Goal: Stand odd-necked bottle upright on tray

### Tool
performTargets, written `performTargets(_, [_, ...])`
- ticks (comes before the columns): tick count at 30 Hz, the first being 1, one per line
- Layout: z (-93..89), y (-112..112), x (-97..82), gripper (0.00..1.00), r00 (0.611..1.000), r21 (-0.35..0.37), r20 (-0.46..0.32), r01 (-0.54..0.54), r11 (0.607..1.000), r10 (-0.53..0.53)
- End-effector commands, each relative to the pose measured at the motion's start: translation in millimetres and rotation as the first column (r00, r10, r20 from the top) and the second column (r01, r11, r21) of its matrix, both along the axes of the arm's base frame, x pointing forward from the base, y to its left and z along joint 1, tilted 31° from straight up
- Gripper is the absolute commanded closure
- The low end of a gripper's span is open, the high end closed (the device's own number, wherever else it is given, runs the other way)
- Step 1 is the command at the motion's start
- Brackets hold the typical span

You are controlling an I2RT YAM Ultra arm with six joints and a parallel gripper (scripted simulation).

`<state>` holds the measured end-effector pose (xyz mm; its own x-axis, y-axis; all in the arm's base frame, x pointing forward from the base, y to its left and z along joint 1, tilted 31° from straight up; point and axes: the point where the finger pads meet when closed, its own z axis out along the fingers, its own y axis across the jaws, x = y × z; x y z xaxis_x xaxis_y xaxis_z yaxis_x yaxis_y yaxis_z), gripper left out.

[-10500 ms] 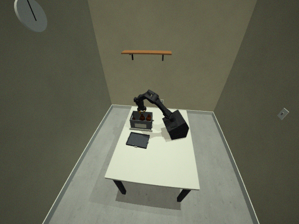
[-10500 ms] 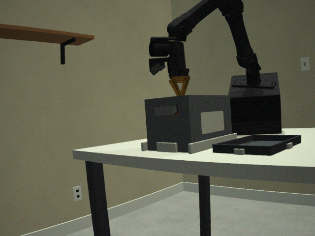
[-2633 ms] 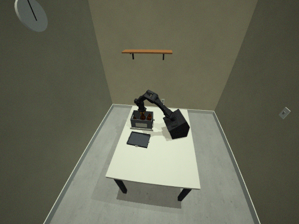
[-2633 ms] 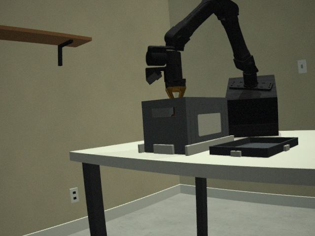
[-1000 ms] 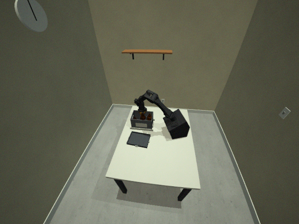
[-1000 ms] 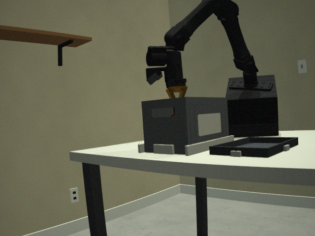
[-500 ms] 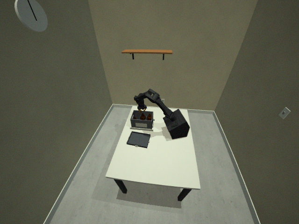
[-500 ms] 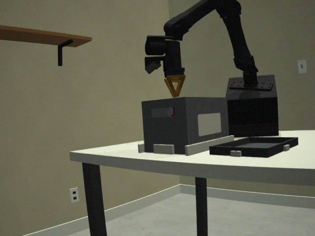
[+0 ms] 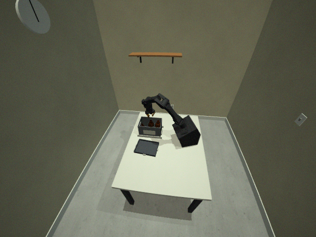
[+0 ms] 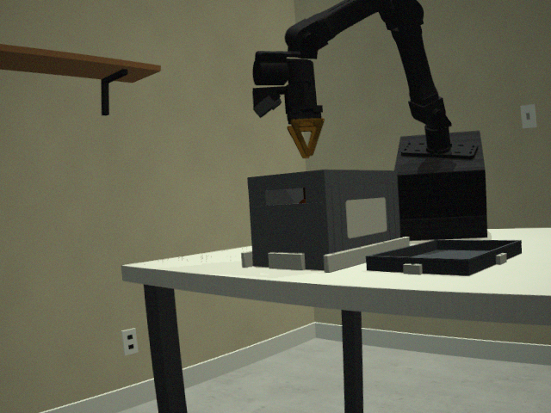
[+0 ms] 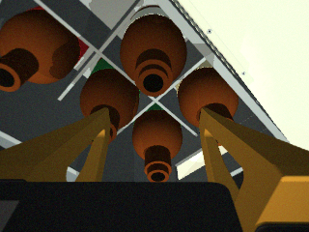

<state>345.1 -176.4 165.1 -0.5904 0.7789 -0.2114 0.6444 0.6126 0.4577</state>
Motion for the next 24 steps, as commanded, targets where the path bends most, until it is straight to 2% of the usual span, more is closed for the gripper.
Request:
performTargets(1, [27.6, -5.8, -4.3, 0.39, 0.999, -0.031, 0.045, 0.007, 1.0, -0.005])
performTargets(16, [27.8, -6.3, -4.7, 0.39, 0.999, -0.033, 0.043, 0.008, 0.999, -0.006])
performTargets(17, [28.4, -7.3, -3.4, 1.0, 0.999, -0.036, 0.049, 0.011, 0.999, -0.009])
performTargets(24, [28.5, -7.4, -3.4, 1.0, 0.999, -0.036, 0.049, 0.011, 0.999, -0.009])
